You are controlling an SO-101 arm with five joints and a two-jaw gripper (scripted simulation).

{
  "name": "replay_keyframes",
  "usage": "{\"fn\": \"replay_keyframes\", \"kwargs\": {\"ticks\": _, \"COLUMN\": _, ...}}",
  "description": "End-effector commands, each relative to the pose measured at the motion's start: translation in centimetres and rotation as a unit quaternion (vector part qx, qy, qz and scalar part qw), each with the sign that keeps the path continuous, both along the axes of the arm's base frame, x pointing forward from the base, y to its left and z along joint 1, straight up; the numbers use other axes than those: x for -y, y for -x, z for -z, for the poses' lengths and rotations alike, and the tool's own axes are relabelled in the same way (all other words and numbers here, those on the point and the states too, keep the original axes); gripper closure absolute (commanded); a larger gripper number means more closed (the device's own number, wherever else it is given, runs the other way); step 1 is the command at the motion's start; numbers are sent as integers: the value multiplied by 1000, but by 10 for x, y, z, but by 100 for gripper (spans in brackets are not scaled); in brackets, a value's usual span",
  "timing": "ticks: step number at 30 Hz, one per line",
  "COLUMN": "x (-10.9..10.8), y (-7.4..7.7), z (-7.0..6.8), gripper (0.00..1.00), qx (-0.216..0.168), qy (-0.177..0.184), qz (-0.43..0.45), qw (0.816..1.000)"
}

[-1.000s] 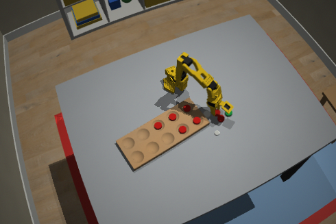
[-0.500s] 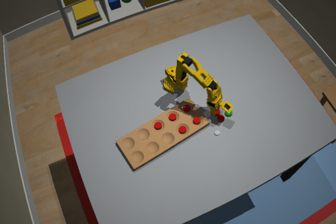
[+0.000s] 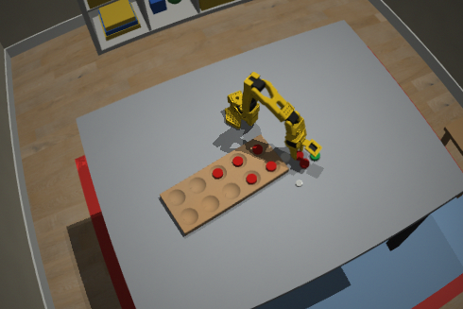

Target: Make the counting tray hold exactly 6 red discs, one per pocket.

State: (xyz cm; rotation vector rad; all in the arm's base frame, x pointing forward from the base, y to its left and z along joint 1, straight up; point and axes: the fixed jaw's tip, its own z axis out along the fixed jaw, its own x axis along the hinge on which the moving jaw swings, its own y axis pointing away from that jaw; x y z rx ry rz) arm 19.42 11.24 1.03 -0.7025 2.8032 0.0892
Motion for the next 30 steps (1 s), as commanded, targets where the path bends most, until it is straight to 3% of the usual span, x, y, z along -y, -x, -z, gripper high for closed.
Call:
{"fn": "replay_keyframes", "kwargs": {"ticks": 1, "x": -6, "y": -9, "z": -13, "gripper": 100, "qx": 30, "qy": -17, "qz": -1, "qw": 999}}
{"fn": "replay_keyframes", "kwargs": {"ticks": 22, "x": -2, "y": -10, "z": -42, "gripper": 100, "qx": 30, "qy": -17, "qz": 7, "qw": 999}}
{"fn": "replay_keyframes", "kwargs": {"ticks": 30, "x": -2, "y": -9, "z": -45, "gripper": 100, "qx": 30, "qy": -17, "qz": 8, "qw": 999}}
